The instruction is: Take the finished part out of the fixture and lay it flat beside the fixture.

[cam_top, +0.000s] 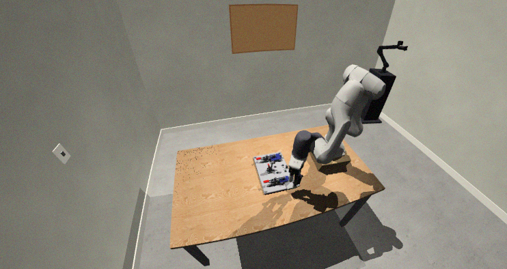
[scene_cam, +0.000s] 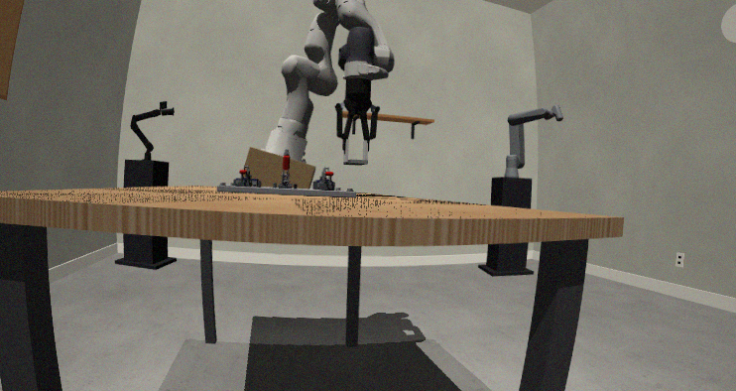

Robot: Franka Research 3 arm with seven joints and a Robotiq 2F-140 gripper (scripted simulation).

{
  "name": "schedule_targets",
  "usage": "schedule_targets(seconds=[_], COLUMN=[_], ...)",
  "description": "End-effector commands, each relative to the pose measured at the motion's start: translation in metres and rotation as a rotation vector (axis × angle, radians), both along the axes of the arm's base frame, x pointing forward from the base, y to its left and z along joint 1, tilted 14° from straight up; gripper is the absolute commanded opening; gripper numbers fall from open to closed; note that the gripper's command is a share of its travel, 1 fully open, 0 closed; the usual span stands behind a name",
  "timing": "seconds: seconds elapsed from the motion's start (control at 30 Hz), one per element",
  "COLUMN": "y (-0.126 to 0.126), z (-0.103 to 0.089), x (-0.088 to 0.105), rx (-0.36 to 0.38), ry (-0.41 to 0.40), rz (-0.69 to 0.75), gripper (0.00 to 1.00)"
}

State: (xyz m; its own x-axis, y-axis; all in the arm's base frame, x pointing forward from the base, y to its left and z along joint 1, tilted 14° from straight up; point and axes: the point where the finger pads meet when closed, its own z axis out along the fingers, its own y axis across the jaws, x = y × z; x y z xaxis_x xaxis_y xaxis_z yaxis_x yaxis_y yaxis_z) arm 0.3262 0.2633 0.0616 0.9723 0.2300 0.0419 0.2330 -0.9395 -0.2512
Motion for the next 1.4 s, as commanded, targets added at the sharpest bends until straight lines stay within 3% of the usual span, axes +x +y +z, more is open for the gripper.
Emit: schedule_targets(seconds=[0.0, 0.47, 1.37], y=[0.01, 0.027, 0.028], z=[0.002, 0.006, 0.007], x=[-0.003, -0.006, -0.006], rx=[-0.012, -0.012, -0.012], ry=[0.021, 0.021, 0.021], rz=[-0.068, -0.068, -0.068], gripper=[0.0, 0.0, 0.0])
